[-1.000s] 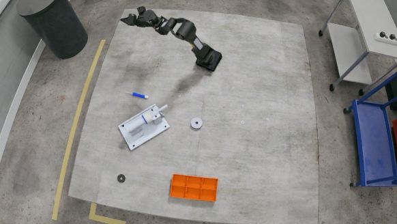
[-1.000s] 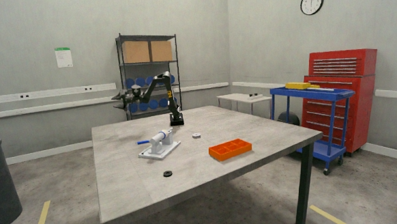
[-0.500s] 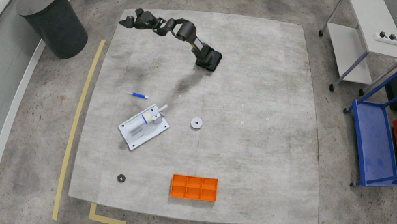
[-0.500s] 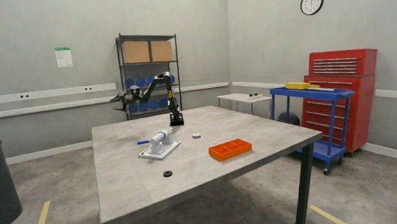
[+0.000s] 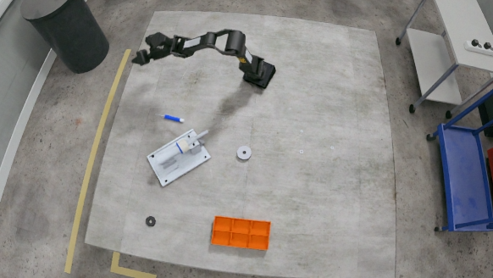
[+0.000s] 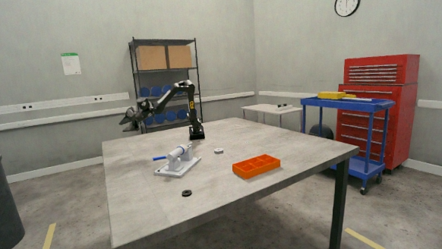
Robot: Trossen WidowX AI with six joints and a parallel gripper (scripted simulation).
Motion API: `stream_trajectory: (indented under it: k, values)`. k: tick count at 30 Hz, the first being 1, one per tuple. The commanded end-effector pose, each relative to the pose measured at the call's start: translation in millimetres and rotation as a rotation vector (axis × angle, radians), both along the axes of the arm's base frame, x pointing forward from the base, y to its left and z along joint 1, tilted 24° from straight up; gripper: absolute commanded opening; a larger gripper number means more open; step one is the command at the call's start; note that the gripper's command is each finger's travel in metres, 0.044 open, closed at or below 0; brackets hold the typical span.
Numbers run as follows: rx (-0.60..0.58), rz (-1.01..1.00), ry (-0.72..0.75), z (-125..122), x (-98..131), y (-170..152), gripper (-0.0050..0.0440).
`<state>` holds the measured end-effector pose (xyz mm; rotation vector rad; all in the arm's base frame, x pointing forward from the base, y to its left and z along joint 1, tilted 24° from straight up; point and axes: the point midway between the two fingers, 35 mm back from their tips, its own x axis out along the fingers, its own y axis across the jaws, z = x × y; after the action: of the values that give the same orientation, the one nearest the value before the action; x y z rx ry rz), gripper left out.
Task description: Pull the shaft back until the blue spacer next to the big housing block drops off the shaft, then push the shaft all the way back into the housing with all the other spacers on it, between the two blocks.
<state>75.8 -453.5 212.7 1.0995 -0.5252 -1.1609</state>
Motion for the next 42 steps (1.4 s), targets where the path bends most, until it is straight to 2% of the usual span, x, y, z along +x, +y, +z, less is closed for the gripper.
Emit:
stream_trajectory:
  k: [1,10,12,13,14,24,27,29,30,31,38,42]
  values:
    - [-0.016,0.074,0.066,33,36,3,0.044]
    - [0.076,0.267,0.224,37,110,35,0.044]
    - [0.076,0.267,0.224,37,110,35,0.044]
    - [0.144,0.297,0.256,23,117,42,0.044]
    - [0.099,0.344,0.287,40,135,53,0.044]
    - [0.168,0.59,0.495,46,194,121,0.044]
    - [0.174,0.666,0.558,51,206,146,0.044]
    - [0.174,0.666,0.558,51,206,146,0.044]
    - [0.235,0.704,0.602,39,206,158,0.044]
    - [0.177,0.754,0.632,56,217,173,0.044]
    - [0.187,0.947,0.798,62,229,235,0.044]
    - [0.173,1.059,0.892,70,227,271,0.044]
